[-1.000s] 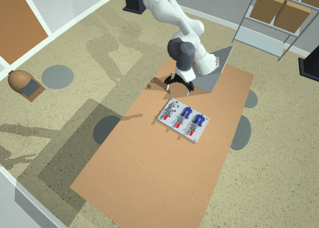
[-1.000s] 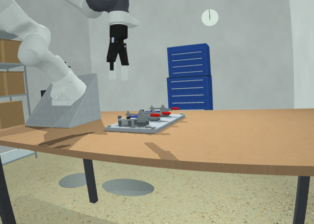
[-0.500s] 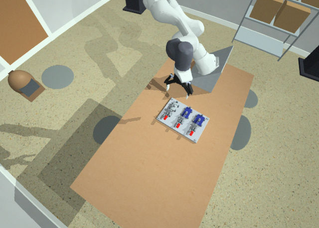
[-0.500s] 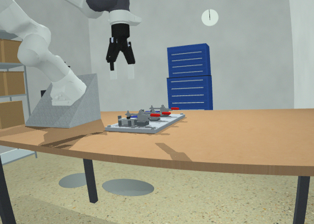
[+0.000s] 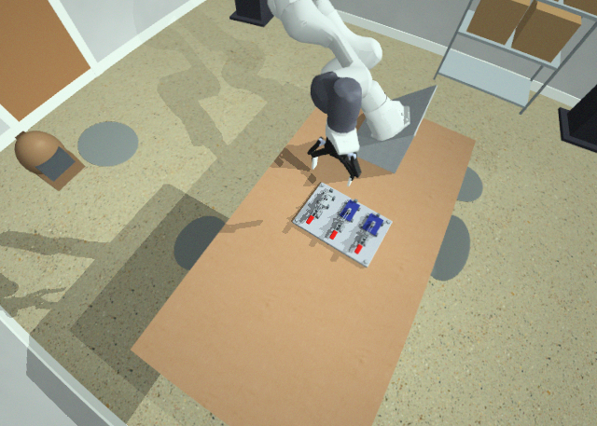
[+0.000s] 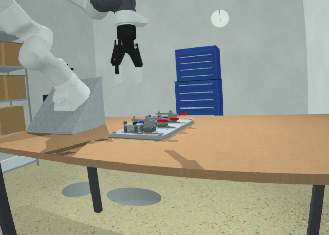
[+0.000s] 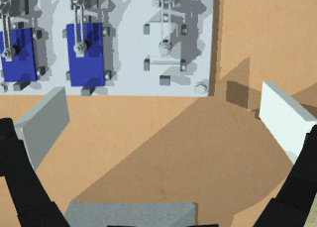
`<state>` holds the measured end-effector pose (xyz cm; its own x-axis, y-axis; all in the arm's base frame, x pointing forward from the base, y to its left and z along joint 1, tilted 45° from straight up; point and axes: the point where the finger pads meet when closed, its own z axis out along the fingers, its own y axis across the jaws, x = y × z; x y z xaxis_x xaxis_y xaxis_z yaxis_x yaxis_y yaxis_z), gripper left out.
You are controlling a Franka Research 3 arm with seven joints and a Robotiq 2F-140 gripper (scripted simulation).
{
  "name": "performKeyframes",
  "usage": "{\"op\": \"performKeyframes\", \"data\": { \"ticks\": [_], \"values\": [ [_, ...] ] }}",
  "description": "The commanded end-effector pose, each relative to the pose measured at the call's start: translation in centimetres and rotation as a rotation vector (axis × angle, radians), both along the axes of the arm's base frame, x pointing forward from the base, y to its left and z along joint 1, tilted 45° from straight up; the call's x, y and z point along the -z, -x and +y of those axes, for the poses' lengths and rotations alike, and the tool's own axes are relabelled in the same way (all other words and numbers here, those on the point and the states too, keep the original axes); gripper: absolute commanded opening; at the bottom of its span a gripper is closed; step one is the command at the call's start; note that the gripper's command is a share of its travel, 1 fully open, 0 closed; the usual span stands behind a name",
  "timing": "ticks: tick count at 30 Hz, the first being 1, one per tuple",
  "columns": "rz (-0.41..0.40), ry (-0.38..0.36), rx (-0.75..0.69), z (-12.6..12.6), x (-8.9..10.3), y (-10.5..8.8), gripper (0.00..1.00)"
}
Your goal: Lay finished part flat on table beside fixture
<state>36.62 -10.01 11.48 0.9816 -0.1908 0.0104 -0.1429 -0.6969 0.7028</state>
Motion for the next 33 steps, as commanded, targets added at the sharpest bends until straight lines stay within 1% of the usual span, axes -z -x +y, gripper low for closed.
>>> {"op": "performKeyframes", "data": {
  "ticks": [1, 9, 10, 33],
  "values": [
    [-0.016, 0.003, 0.011, -0.02, -0.01, -0.08, 1.0],
    [-0.016, 0.003, 0.011, -0.02, -0.01, -0.08, 1.0],
    [-0.016, 0.003, 0.011, -0.02, -0.01, -0.08, 0.28],
    [-0.016, 0.003, 0.011, -0.02, -0.01, -0.08, 0.28]
  ]
}}
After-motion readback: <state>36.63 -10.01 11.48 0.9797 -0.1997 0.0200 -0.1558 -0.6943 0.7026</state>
